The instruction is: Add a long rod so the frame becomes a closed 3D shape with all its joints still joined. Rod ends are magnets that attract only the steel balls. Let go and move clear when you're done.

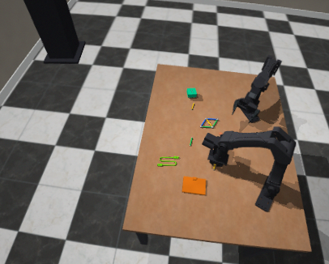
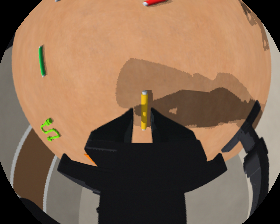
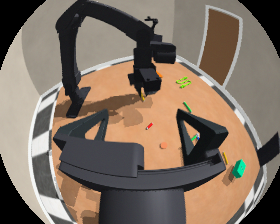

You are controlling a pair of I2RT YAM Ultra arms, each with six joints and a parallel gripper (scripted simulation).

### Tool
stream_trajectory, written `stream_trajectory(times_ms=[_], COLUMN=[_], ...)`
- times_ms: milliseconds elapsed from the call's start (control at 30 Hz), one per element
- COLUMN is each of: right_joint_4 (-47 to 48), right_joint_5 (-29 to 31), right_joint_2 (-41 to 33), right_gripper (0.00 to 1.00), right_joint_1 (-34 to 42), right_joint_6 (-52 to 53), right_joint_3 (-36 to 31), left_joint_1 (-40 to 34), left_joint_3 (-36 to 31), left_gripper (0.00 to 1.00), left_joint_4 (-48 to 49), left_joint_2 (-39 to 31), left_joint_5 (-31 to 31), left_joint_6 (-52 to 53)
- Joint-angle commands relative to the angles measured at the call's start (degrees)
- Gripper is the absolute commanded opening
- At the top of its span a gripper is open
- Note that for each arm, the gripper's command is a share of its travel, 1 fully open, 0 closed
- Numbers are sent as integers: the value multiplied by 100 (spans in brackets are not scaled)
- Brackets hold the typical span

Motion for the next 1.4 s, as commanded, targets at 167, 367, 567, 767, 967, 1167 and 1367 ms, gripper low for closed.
stream_trajectory(times_ms=[167, 367, 567, 767, 967, 1167, 1367], right_joint_4=[33, 33, 33, 33, 33, -98, -1482], right_joint_5=[40, 40, 40, 40, 40, 77, 156], right_joint_2=[-77, -77, -77, -77, -77, -59, -60], right_gripper=[100, 100, 100, 100, 100, 100, 100], right_joint_1=[40, 40, 40, 40, 40, 41, -123], right_joint_6=[7, 7, 7, 7, 7, 22, 67], right_joint_3=[4, 4, 4, 4, 4, -60, 604], left_joint_1=[6, 6, 6, 6, 5, 16, 6], left_joint_3=[80, 80, 80, 191, 546, 804, 824], left_gripper=[14, 5, 1, 0, 0, 0, 0], left_joint_4=[-53, -53, -53, -219, -822, -1257, -1205], left_joint_2=[12, 12, 12, -37, -355, -457, -397], left_joint_5=[9, 9, 9, 9, 8, 29, 9], left_joint_6=[24, 24, 24, 24, 24, 23, 24])
